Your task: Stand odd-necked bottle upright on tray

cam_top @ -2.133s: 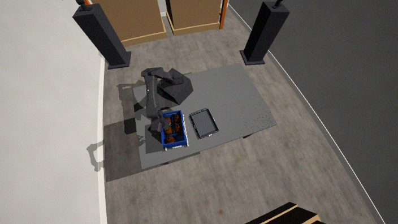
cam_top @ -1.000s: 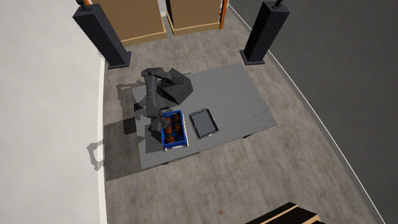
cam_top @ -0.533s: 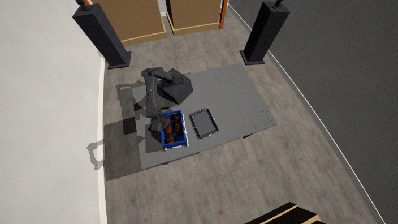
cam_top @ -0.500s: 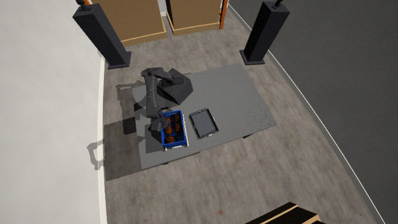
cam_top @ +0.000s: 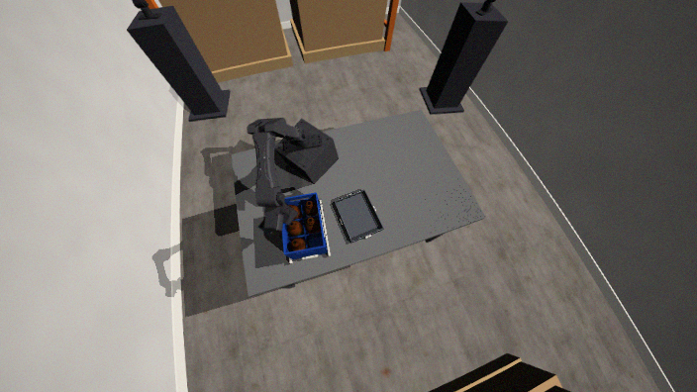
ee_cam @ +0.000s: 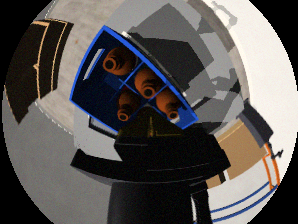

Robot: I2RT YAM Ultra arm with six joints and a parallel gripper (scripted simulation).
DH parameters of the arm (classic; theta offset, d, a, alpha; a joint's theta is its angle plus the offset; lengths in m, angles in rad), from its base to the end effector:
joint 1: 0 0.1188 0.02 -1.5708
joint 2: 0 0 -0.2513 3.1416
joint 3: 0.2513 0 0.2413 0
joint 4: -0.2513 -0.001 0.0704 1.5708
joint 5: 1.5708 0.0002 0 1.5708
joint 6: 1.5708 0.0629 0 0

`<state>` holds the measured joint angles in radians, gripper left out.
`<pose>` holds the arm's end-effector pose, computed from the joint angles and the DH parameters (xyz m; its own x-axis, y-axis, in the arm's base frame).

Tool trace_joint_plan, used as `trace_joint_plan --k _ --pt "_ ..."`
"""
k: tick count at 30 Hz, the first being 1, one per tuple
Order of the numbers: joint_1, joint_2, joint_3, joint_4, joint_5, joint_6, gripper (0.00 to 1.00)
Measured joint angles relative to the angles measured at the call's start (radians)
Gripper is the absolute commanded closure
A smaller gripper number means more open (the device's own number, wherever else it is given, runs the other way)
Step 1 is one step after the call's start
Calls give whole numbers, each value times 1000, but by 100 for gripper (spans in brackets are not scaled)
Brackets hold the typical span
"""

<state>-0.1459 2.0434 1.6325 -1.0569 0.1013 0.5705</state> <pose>0.3812 -0.0614 0.1719 -0.7446 0.6525 -0.1409 0.6619 0.7490 -0.0291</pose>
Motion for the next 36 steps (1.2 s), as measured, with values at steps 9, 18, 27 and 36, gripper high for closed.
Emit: trace_joint_plan --k 9,18,27,36 --pt "167 -16 -38 9 14 122 100" --pt "245 -16 -54 13 21 211 100" --pt "232 -16 -54 16 26 224 39" --pt "227 -16 -54 16 28 224 39"
